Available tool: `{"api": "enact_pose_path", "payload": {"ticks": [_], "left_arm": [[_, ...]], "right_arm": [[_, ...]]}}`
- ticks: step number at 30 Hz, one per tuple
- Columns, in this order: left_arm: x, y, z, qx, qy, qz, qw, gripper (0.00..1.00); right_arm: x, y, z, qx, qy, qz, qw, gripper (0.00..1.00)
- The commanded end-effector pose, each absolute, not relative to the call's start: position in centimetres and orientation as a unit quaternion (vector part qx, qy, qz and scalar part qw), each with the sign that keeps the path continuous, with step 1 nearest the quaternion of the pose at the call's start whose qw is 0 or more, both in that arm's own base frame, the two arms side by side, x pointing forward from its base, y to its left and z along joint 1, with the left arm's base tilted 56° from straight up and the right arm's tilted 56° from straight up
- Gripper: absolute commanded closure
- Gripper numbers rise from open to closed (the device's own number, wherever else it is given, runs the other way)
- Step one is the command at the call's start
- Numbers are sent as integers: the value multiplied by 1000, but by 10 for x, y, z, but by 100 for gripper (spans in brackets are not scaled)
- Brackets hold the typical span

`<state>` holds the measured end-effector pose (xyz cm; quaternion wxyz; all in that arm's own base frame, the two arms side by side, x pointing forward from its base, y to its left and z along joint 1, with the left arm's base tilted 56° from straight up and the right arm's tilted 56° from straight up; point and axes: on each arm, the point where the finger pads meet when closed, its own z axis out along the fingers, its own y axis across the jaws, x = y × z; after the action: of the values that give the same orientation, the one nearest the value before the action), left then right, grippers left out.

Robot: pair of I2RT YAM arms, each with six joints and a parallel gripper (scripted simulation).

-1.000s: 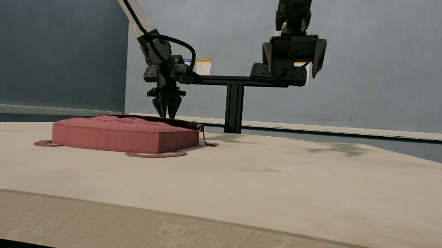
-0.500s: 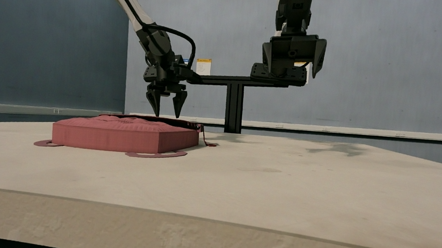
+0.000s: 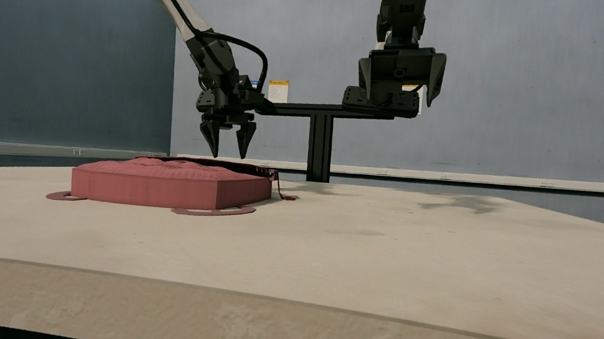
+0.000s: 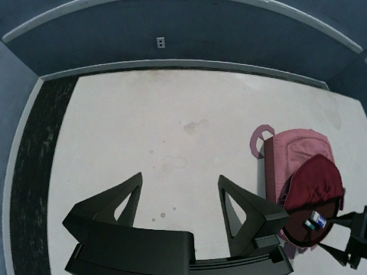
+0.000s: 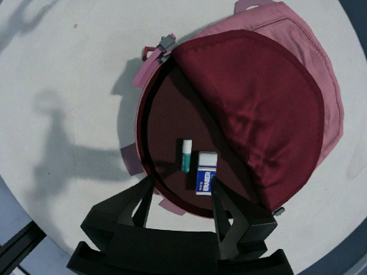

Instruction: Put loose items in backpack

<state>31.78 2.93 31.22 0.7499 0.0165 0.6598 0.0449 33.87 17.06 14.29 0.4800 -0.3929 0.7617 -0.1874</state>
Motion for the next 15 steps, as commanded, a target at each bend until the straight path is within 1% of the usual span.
{"api": "enact_pose_path", "payload": {"ticks": [1, 15], "left_arm": [[314, 30, 320, 17, 650, 46, 759, 10], [314, 30, 320, 17, 650, 46, 759, 10]], "right_arm": [[326, 173, 157, -386, 759, -182, 492, 33], [292, 170, 180, -381, 759, -179, 496, 33]]}}
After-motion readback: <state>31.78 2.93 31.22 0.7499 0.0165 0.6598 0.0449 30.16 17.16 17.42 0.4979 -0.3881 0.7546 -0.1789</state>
